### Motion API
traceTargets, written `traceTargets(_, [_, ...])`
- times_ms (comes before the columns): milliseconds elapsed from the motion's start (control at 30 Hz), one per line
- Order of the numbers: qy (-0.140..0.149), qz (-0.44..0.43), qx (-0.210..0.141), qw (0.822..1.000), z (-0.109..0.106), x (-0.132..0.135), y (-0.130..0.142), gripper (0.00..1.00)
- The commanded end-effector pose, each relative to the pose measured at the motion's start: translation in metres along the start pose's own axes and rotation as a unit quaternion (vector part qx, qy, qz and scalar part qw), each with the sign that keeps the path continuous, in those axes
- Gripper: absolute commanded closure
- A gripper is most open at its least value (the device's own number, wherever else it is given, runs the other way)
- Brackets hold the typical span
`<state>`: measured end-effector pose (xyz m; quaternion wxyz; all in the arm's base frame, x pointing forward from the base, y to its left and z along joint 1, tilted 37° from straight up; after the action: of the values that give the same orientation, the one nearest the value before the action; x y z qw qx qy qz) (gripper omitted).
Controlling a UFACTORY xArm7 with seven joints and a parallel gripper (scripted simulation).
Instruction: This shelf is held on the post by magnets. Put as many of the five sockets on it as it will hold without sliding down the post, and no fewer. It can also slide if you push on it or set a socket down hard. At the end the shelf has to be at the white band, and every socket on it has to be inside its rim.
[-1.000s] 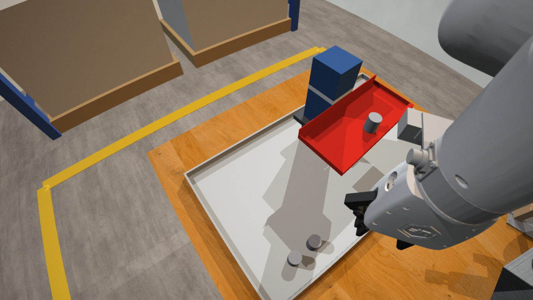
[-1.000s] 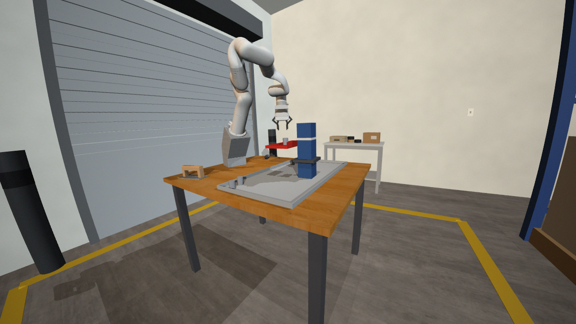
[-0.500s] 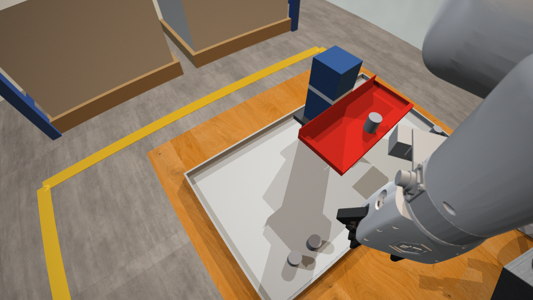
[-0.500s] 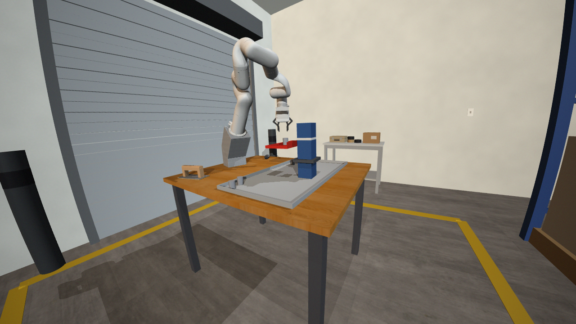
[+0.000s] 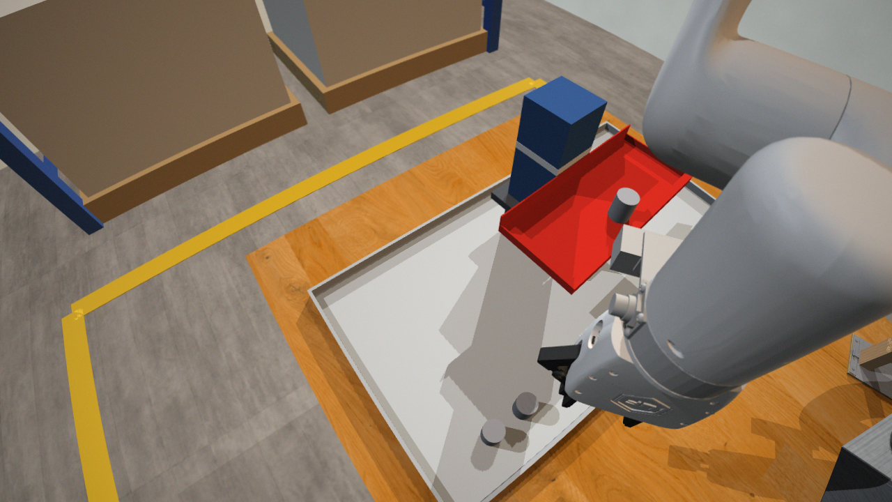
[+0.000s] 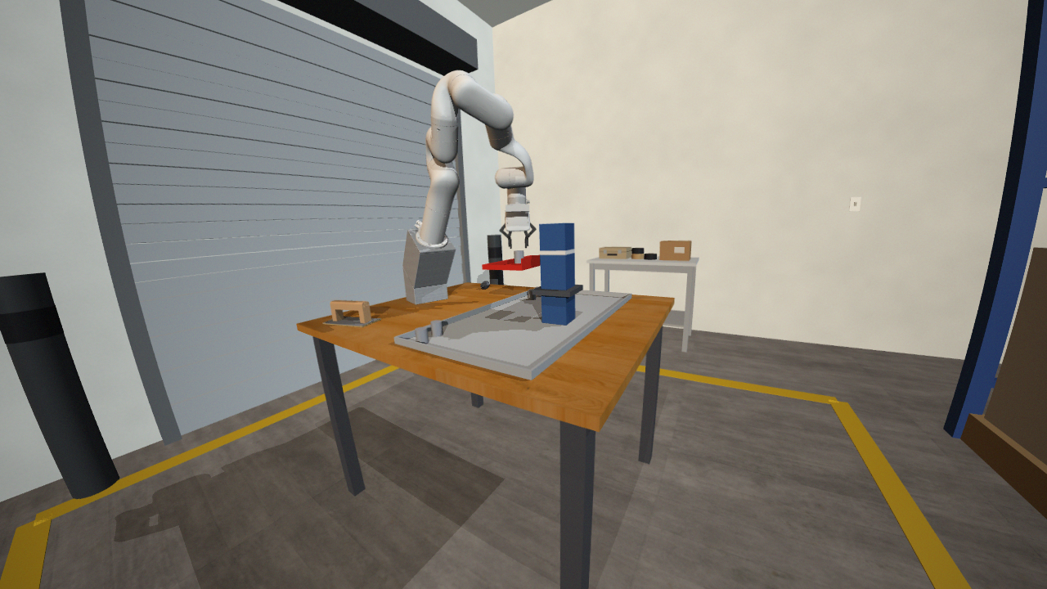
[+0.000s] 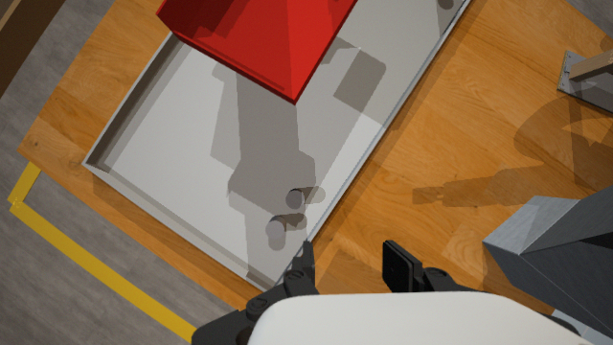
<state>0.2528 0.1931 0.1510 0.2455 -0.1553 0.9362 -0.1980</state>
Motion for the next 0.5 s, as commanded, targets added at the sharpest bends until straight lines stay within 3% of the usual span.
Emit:
traceTargets(0, [-0.004, 0.001, -0.002, 1.000, 0.034, -0.017, -0.003, 0.39])
traceTargets(67, [-0.004, 0.001, -0.002, 1.000, 0.051, -0.024, -0.007, 0.39])
traceTargets(133, [-0.004, 0.001, -0.002, 1.000, 0.051, -0.024, -0.007, 0.39])
traceTargets(333, [-0.004, 0.001, -0.002, 1.000, 0.094, -0.043, -0.015, 0.39])
traceTargets(467, [-0.004, 0.001, -0.002, 1.000, 0.107, -0.049, -0.017, 0.39])
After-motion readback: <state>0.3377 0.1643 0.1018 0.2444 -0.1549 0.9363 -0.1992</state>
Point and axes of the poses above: the point where the finger pads meet when closed, its own z axis out along the fingers, its own x axis across the jaws, y = z × x, the point moved 8 cm from there along -z, back along the fingers, and after that the axes turned 5 degrees about z, right-handed, at the moved point
